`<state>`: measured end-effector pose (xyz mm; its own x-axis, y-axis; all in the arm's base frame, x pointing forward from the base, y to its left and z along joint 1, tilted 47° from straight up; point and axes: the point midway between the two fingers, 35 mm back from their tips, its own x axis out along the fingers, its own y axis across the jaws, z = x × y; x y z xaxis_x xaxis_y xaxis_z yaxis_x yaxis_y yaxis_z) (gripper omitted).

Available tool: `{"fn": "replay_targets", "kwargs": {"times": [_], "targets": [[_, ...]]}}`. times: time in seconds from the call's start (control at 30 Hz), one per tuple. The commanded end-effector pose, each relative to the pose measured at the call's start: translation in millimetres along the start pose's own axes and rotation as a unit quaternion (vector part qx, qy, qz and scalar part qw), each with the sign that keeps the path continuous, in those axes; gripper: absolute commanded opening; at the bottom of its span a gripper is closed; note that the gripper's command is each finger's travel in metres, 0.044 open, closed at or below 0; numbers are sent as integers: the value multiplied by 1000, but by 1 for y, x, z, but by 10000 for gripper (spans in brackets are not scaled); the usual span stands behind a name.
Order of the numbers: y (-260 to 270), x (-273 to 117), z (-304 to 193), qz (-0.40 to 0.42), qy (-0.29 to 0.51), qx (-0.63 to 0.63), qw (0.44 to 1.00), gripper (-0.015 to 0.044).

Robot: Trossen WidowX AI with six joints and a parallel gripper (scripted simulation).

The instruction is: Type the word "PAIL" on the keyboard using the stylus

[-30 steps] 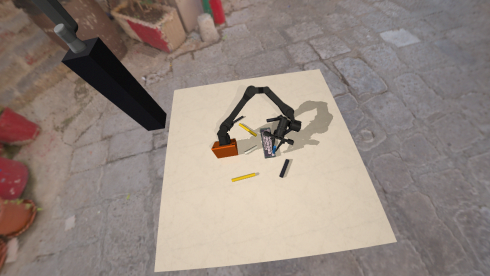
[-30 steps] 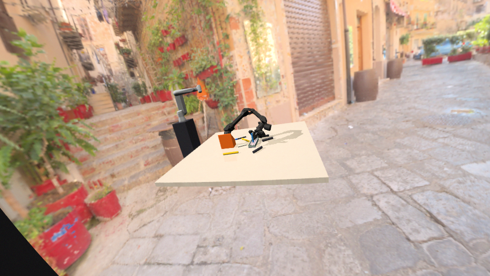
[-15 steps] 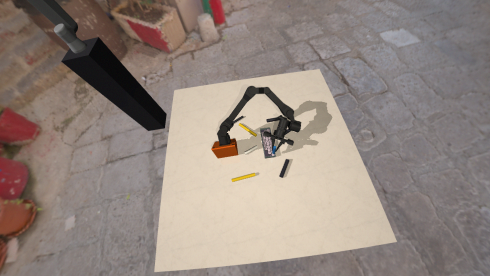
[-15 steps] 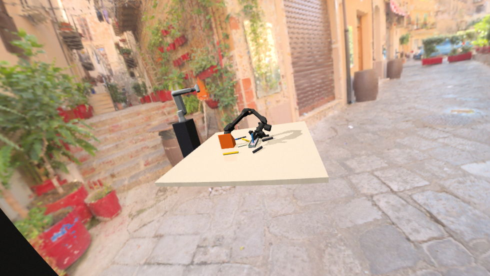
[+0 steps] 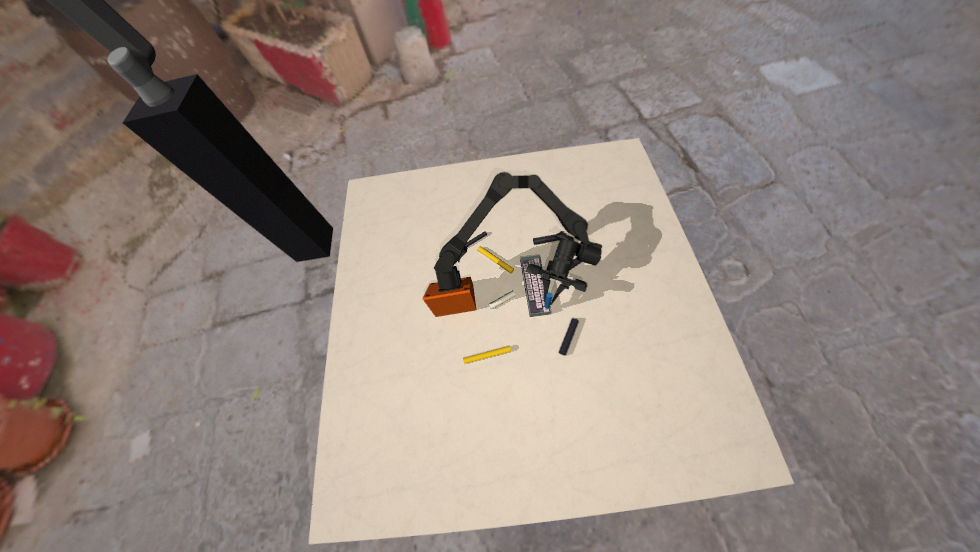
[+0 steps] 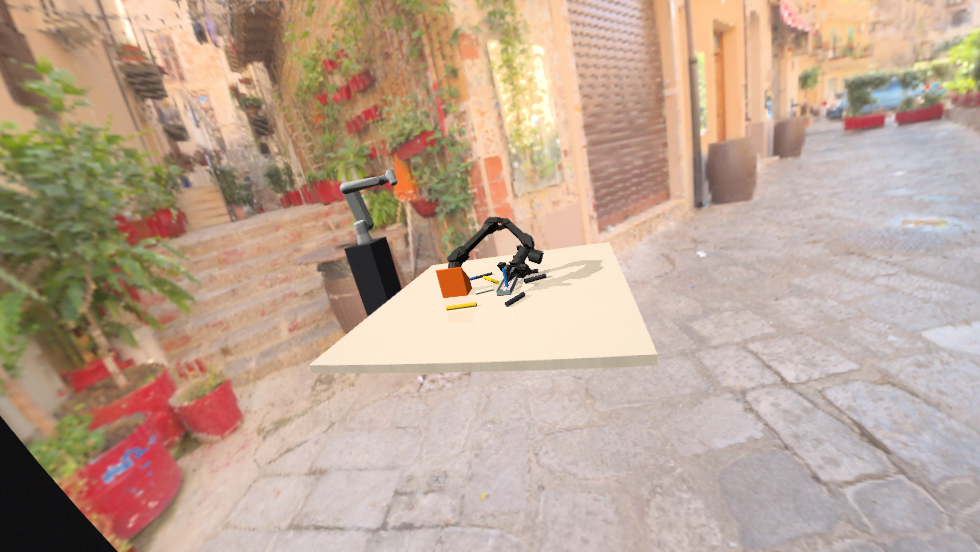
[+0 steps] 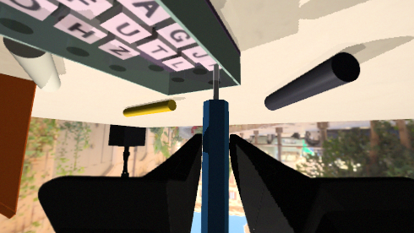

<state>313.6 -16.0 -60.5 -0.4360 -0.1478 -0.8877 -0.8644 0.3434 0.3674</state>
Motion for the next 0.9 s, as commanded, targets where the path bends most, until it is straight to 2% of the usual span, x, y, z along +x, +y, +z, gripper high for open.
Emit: {"fn": "replay_targets", "kwargs": {"times": [0.0,0.27,0.5,0.87], "targets": [[0,1,0,2,-2,2,1000,81],[0,-1,-3,2,-2,2,1000,81],[2,-17,-33,2,-1,3,1000,81],[2,-17,-33,2,-1,3,1000,81]]}}
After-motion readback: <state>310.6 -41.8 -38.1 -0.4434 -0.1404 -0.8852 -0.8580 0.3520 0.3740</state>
